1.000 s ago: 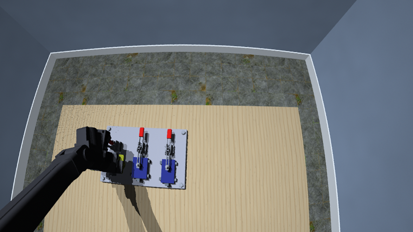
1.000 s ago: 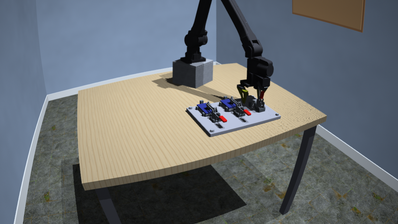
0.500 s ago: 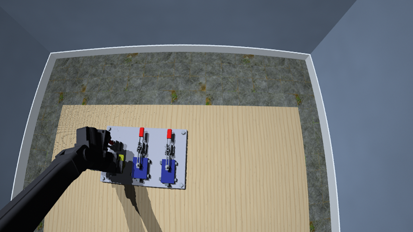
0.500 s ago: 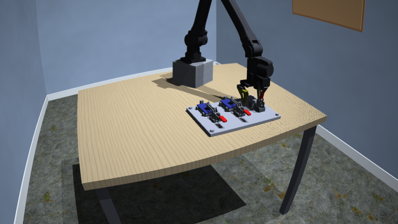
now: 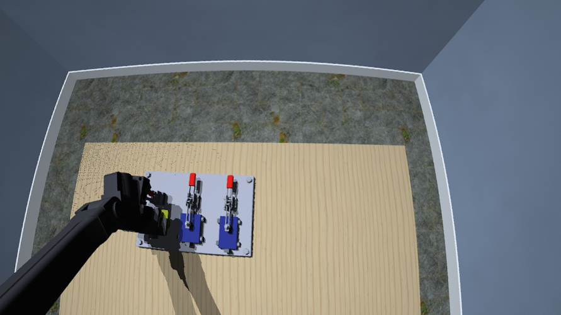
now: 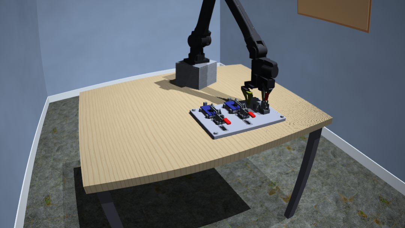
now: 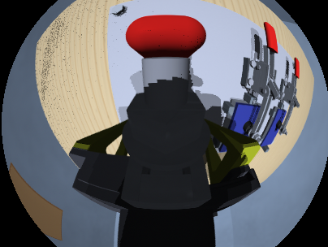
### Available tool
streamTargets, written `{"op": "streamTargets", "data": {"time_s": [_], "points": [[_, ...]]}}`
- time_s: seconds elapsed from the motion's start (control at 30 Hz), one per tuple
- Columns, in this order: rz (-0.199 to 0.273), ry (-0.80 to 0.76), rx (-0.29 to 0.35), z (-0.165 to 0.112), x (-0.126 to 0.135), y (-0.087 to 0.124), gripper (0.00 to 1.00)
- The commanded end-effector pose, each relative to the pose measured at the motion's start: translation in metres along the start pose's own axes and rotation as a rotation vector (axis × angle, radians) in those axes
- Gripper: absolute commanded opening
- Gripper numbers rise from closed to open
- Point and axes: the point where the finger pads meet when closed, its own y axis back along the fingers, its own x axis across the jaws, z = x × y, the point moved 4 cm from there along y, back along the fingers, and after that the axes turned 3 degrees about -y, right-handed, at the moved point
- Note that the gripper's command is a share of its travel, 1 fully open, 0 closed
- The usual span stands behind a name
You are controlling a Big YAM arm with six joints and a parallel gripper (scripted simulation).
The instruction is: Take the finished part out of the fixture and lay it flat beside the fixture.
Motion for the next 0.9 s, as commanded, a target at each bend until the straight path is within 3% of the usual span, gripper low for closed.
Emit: {"op": "streamTargets", "data": {"time_s": [0.0, 0.87], "points": [[-0.001, -0.005, -0.004, 0.0118, -0.0029, -0.0005, 0.92], [-0.003, -0.006, 0.003, 0.0033, -0.0056, -0.0055, 0.92]]}}
